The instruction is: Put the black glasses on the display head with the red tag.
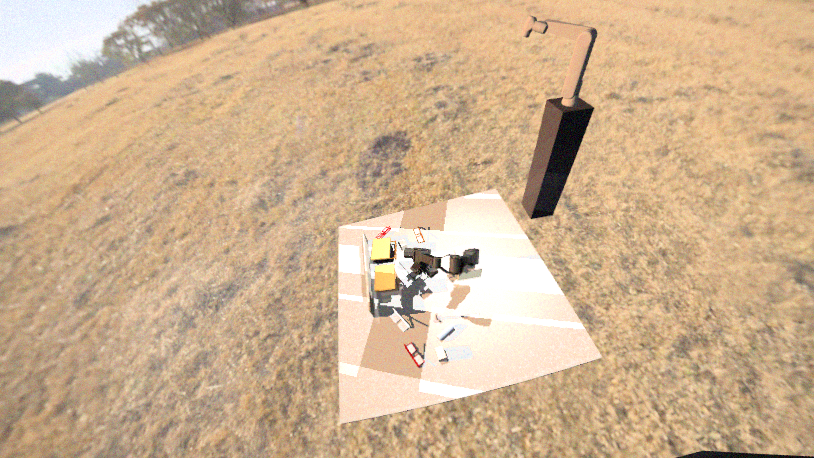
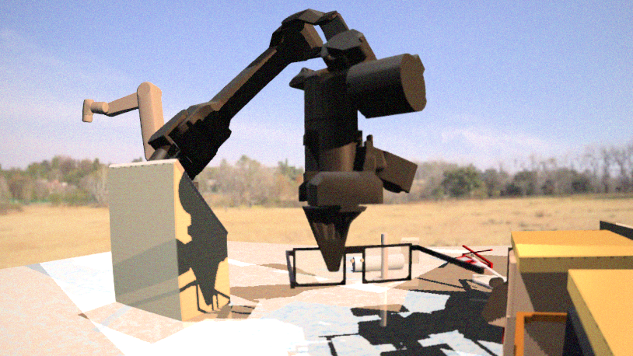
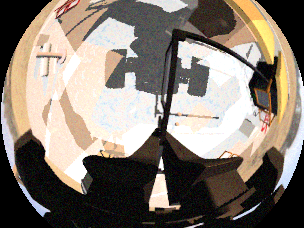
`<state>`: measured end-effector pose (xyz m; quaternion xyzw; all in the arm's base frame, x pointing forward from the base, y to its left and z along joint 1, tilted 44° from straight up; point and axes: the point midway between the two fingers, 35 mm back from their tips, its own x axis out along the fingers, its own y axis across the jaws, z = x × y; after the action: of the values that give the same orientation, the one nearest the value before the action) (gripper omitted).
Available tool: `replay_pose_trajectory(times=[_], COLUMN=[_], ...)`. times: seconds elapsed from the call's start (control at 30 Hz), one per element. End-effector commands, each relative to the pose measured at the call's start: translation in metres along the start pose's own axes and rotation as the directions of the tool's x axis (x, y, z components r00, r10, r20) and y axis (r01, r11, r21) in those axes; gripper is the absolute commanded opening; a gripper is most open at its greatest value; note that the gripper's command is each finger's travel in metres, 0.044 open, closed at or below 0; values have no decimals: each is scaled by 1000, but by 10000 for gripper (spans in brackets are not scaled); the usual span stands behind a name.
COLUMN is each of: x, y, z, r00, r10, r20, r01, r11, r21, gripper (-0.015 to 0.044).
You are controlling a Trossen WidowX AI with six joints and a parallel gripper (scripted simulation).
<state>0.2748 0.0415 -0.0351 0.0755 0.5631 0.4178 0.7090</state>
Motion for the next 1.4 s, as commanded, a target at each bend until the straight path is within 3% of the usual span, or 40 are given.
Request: replay_pose_trajectory(times=[0.0,1.37], x=[6,42], y=[1,3], z=[-1,-2], r00=[1000,1000], r10=[5,10], r20=[0,2], r01=[-5,-10], r11=[1000,1000], r21=[5,5], gripper=[0,0])
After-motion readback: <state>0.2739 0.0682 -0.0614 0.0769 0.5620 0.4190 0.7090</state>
